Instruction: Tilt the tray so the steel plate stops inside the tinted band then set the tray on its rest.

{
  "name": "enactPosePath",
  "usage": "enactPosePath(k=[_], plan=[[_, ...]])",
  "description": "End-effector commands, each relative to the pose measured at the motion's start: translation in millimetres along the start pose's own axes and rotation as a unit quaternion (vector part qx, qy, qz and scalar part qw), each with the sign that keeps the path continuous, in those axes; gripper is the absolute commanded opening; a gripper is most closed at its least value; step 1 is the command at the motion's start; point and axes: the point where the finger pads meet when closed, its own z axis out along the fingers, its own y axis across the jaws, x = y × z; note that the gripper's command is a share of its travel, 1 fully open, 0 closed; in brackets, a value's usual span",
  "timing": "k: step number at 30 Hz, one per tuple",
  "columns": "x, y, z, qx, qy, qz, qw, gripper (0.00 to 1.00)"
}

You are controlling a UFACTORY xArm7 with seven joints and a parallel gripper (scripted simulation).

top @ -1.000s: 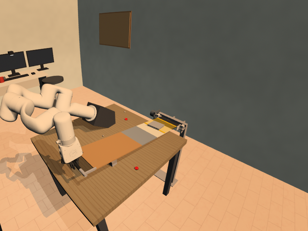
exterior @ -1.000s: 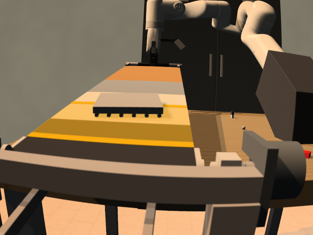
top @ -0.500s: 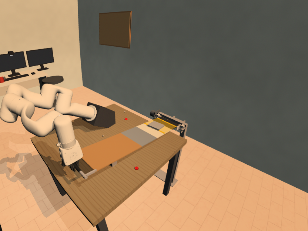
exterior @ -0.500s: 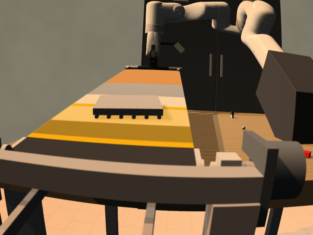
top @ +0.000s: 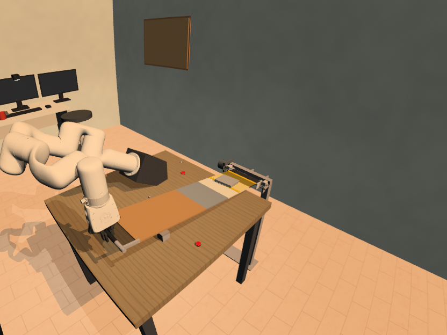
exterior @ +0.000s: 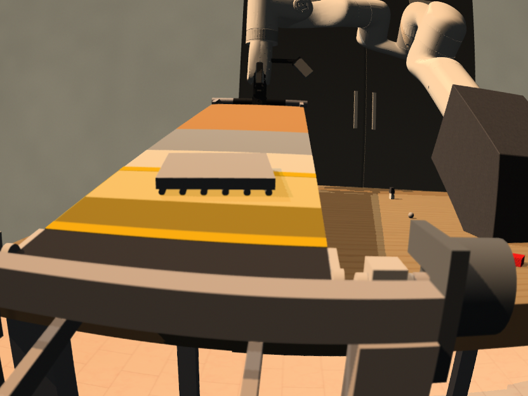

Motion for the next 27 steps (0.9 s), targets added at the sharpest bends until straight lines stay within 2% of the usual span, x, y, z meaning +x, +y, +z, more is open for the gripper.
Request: enactPosePath(k=[1, 4, 20, 22, 25, 26, 27], plan=[[-2.5, -3.8, 23.1, 0.000, -0.001, 0.000, 1.000, 0.00], [-2.5, -4.6, 28.9, 0.000, -0.001, 0.000, 1.000, 0.00], [-2.5, -4.8, 30.0, 0.000, -0.001, 0.000, 1.000, 0.00], [-2.5, -1.0, 5.4, 0.000, -0.001, 0.000, 1.000, 0.00], [-2.3, 9.2, -45.8, 0.000, -0.001, 0.000, 1.000, 0.00], [-2.3, 10.4, -50.8, 0.000, -0.001, 0.000, 1.000, 0.00], [-2.3, 9.2, -45.8, 0.000, -0.001, 0.000, 1.000, 0.00]])
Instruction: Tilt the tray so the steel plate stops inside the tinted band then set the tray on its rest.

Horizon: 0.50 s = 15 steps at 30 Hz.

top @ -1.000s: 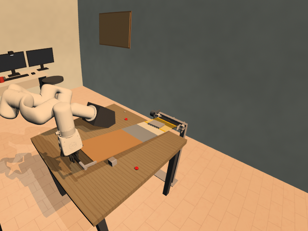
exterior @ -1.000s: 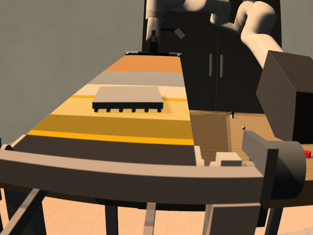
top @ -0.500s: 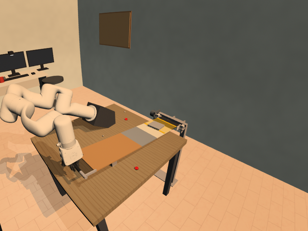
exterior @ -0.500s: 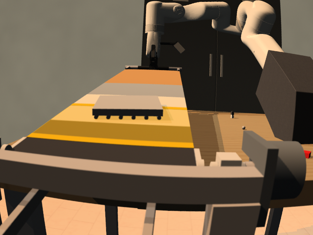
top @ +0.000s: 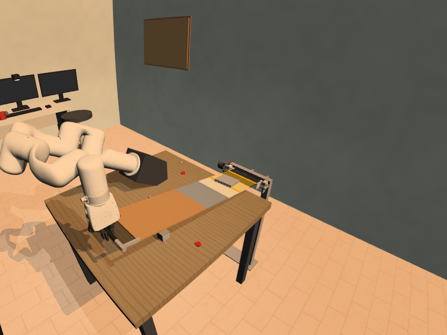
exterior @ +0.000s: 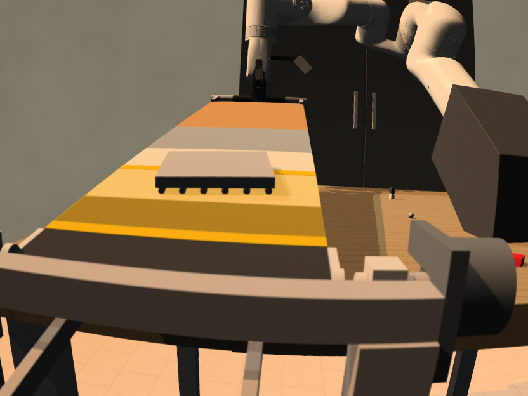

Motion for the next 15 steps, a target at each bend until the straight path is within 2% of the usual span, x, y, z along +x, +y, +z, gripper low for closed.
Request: enactPosePath(k=[1, 3, 4, 5, 15], plan=[[-1.0, 5.0, -25.5, 0.000, -0.002, -0.001, 1.000, 0.00], [-1.2, -2.2, 12.0, 0.000, -0.002, -0.001, 1.000, 0.00], [-1.2, -4.4, 25.8, 0.000, -0.002, -0.001, 1.000, 0.00], [-1.3, -5.2, 30.8, 0.000, -0.002, -0.001, 1.000, 0.00], [-1.3, -6.1, 37.0, 0.000, -0.002, -0.001, 1.000, 0.00]])
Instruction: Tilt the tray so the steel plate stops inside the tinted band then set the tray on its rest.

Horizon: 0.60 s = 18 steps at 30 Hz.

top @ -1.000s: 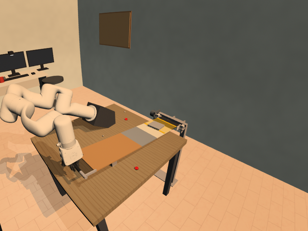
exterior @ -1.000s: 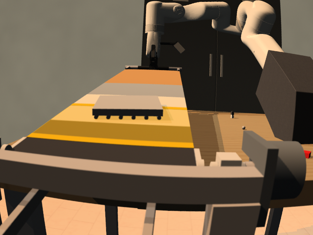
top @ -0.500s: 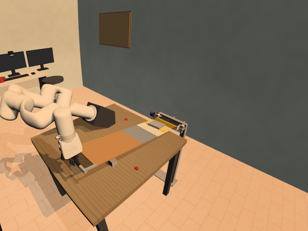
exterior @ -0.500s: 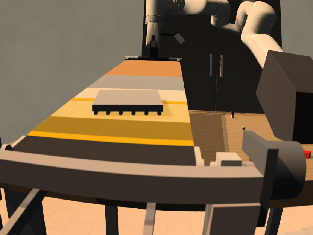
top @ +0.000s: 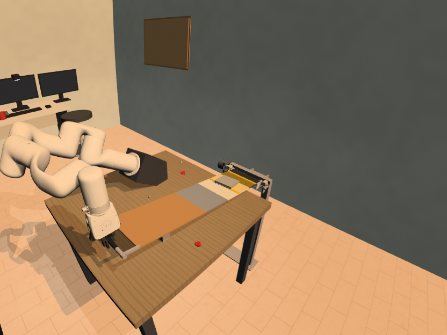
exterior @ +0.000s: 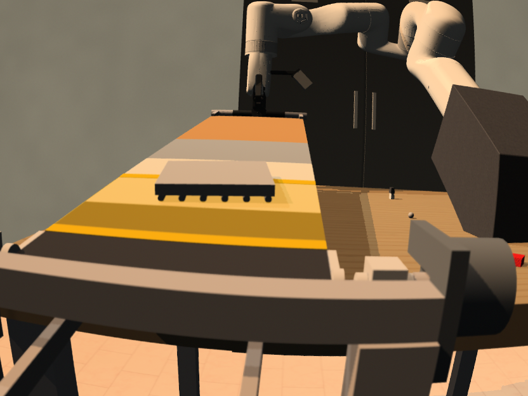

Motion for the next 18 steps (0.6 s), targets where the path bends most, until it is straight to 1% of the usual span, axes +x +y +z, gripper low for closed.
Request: enactPosePath(k=[1, 12, 14, 16, 17, 18], plan=[[-2.1, -0.4, 1.9, 0.000, -0.003, 0.000, 1.000, 0.00], [-2.1, -0.5, 2.5, 0.000, -0.003, 0.000, 1.000, 0.00], [-2.0, 3.3, -22.1, 0.000, -0.003, 0.000, 1.000, 0.00], [-1.8, 10.5, -59.6, 0.000, -0.003, 0.000, 1.000, 0.00], [-1.7, 13.5, -73.3, 0.000, -0.003, 0.000, 1.000, 0.00], [-1.7, 14.6, -78.3, 0.000, -0.003, 0.000, 1.000, 0.00]])
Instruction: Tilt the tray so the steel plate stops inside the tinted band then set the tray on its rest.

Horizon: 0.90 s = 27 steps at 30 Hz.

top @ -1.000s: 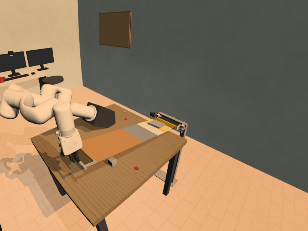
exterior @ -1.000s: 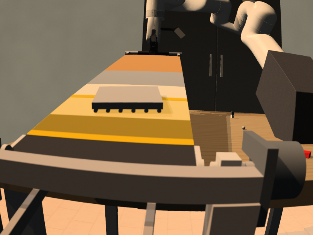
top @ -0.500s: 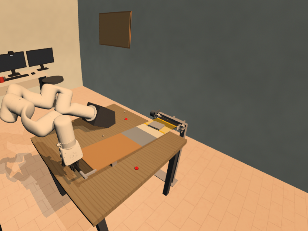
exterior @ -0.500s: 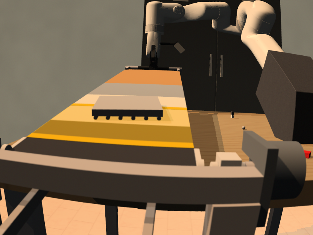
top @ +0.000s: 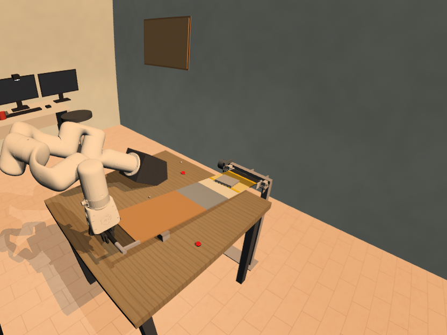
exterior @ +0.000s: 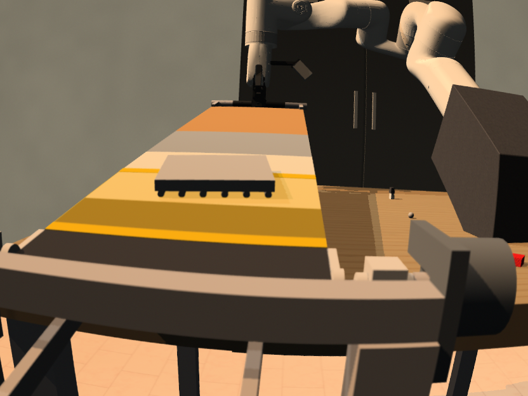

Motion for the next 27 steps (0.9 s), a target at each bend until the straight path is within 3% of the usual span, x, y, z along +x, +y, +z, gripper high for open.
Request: enactPosePath(k=[1, 4, 6, 27], plan=[[-1.1, 10.0, -50.8, 0.000, -0.004, -0.001, 1.000, 0.00], [-1.5, -0.2, 0.4, 0.000, -0.004, -0.001, 1.000, 0.00], [-1.6, -3.1, 19.3, 0.000, -0.004, -0.001, 1.000, 0.00], [-1.7, -4.1, 26.0, 0.000, -0.004, -0.001, 1.000, 0.00]])
